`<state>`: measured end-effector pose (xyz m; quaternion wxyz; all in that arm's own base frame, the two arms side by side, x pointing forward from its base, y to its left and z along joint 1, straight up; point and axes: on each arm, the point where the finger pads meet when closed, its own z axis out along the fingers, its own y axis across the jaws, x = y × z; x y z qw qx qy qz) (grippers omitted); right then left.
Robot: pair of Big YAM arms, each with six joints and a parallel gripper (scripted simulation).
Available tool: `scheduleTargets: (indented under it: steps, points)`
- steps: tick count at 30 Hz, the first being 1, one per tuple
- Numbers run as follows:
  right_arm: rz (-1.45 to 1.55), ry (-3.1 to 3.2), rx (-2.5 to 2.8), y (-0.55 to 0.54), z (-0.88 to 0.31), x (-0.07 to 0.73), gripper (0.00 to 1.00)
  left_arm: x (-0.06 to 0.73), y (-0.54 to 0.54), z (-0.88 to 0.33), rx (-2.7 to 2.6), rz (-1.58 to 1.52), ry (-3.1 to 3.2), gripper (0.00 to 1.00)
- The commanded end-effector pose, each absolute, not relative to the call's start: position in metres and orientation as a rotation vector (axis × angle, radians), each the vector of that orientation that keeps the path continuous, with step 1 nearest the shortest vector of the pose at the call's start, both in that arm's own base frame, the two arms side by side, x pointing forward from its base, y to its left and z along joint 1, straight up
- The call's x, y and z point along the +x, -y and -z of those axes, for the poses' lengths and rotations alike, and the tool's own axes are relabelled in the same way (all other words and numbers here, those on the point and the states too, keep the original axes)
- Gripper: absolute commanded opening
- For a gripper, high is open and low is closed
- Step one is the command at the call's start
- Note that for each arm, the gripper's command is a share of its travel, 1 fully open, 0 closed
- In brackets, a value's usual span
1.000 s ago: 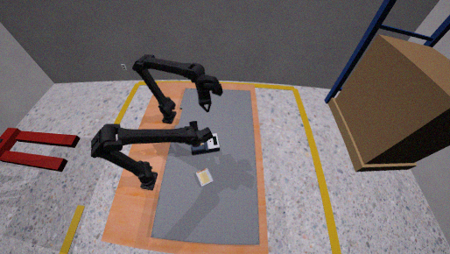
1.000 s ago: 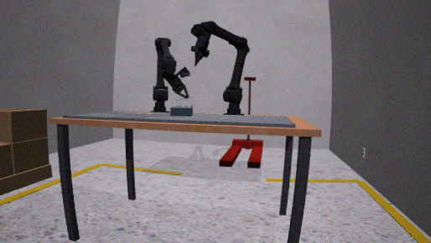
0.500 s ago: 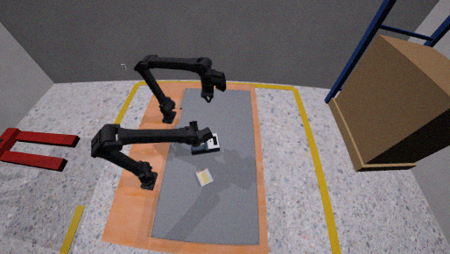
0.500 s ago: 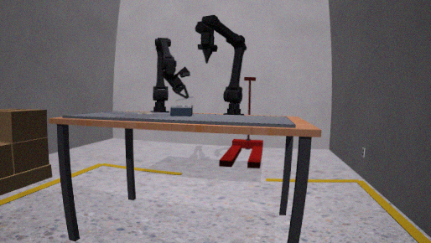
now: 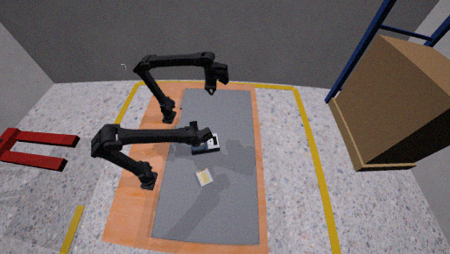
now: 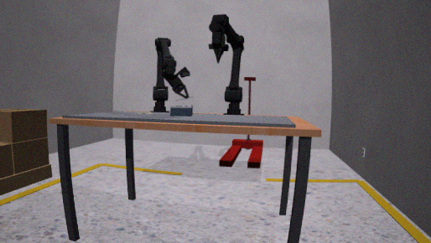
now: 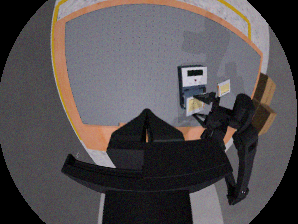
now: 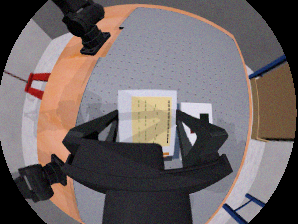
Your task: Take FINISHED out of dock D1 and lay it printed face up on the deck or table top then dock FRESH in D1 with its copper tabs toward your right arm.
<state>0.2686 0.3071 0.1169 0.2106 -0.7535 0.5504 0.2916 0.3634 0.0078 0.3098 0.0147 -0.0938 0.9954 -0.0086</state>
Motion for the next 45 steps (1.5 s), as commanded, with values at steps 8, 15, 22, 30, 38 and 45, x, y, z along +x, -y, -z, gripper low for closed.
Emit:
scheduleTargets:
  steps: [8,15,22,30,38,45]
  points:
    - [-0.799,-1.514,-2.088,-0.309,-0.119,0.271,0.00,0.354,-0.050,-0.330,-0.231,0.039,-3.061,0.00]
    - [-0.799,-1.514,-2.088,-0.309,-0.119,0.271,0.00,0.349,-0.085,-0.330,-0.231,0.039,-3.061,0.00]
    - [-0.799,-1.514,-2.088,-0.309,-0.119,0.271,0.00,0.344,-0.114,-0.330,-0.231,0.039,-3.061,0.00]
    - [-0.799,-1.514,-2.088,-0.309,-0.119,0.271,0.00,0.341,-0.134,-0.330,-0.231,0.039,-3.061,1.00]
    - [-0.599,-1.635,-2.237,-0.309,-0.129,0.270,0.00,0.341,-0.134,-0.330,-0.231,0.039,-3.061,1.00]
    - [-0.599,-1.635,-2.237,-0.308,-0.135,0.269,0.00,0.341,-0.134,-0.330,-0.231,0.039,-3.061,1.00]
